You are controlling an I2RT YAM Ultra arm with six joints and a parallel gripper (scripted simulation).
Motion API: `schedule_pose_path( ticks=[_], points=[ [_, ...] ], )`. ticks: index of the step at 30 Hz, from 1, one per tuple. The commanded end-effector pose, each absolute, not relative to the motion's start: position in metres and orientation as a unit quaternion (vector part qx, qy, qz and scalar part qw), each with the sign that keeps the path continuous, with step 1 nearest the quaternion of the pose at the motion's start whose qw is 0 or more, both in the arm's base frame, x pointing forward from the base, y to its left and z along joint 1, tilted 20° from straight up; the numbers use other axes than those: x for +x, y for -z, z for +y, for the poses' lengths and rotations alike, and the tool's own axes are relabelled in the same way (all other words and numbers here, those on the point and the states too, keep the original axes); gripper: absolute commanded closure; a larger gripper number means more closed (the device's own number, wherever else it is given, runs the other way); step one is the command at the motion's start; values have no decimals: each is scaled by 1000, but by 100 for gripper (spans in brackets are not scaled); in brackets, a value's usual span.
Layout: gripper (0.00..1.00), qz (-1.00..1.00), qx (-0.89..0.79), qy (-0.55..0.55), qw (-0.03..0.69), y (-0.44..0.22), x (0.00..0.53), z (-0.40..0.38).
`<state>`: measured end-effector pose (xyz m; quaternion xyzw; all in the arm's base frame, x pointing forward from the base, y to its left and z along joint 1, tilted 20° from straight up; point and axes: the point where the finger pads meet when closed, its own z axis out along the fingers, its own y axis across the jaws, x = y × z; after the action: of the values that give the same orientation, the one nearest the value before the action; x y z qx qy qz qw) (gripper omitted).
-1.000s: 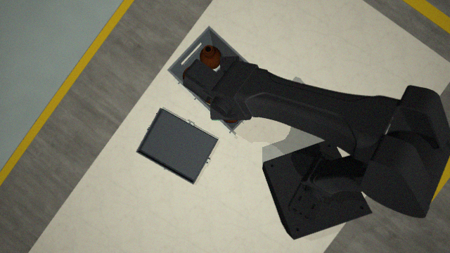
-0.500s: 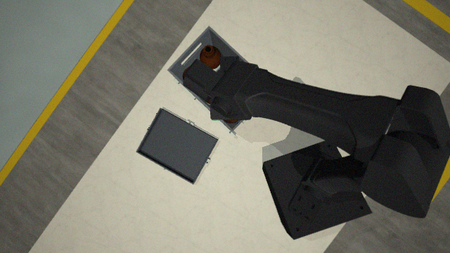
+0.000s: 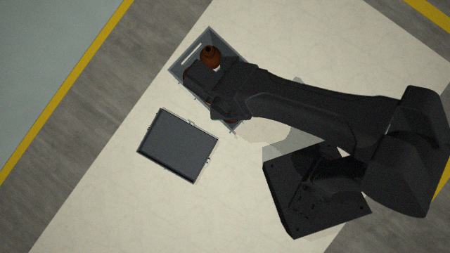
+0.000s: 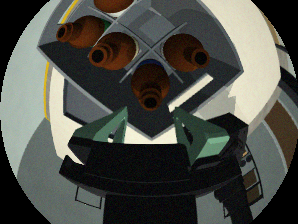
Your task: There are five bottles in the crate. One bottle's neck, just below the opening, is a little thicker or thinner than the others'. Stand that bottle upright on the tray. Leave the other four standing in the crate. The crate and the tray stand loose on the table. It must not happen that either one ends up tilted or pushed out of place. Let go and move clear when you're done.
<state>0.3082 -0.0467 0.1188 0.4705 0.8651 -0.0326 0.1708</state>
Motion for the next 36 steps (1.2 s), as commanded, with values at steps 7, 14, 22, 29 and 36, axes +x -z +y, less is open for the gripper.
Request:
schedule_pose_path(
  ticks=[7, 14, 22, 29, 36],
  points=[
    [39, 862, 470, 27, 189, -128, 310, -49],
    [39, 861, 469, 24, 195, -134, 314, -49],
    [39, 860, 470, 23, 196, -134, 315, -49],
    [39, 860, 470, 23, 196, -134, 315, -49],
    [39, 860, 471, 23, 196, -134, 315, -49]
  ],
)
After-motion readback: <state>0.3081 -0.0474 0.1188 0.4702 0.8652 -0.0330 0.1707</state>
